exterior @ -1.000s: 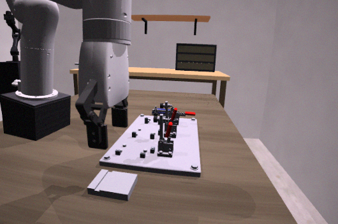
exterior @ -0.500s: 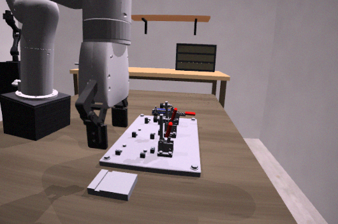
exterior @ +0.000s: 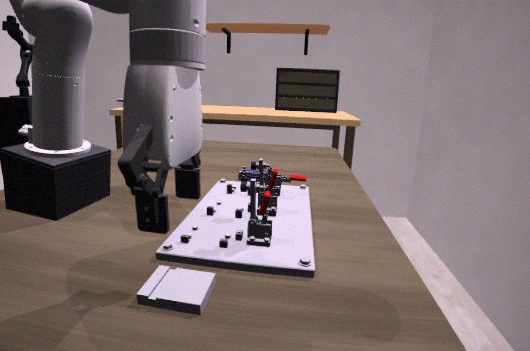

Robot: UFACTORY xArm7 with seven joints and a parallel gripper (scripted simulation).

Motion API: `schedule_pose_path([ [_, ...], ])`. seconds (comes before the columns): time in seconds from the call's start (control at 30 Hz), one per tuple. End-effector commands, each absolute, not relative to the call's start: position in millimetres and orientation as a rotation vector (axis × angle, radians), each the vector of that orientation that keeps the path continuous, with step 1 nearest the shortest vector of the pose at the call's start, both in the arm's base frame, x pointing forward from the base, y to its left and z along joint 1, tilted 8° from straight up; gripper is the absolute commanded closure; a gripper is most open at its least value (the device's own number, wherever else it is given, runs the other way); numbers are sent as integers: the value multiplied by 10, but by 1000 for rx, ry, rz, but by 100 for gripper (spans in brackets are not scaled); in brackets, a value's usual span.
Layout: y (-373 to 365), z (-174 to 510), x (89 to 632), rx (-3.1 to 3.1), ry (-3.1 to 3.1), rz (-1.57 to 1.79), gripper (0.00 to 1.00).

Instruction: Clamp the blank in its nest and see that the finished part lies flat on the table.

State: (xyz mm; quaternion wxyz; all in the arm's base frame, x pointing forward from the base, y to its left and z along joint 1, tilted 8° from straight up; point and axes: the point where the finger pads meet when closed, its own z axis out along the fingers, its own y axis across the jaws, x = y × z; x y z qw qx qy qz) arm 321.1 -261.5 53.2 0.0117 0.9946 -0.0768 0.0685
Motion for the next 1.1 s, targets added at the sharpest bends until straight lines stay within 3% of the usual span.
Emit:
schedule_pose_path([
  [0.0, -2621, 577, 3215, 3099, -239, 217, 1],
  [0.63, -2591, 1398, 3102, 3099, -239, 217, 1],
  [1.07, -2550, 1446, 3103, 3099, -239, 217, 1],
])
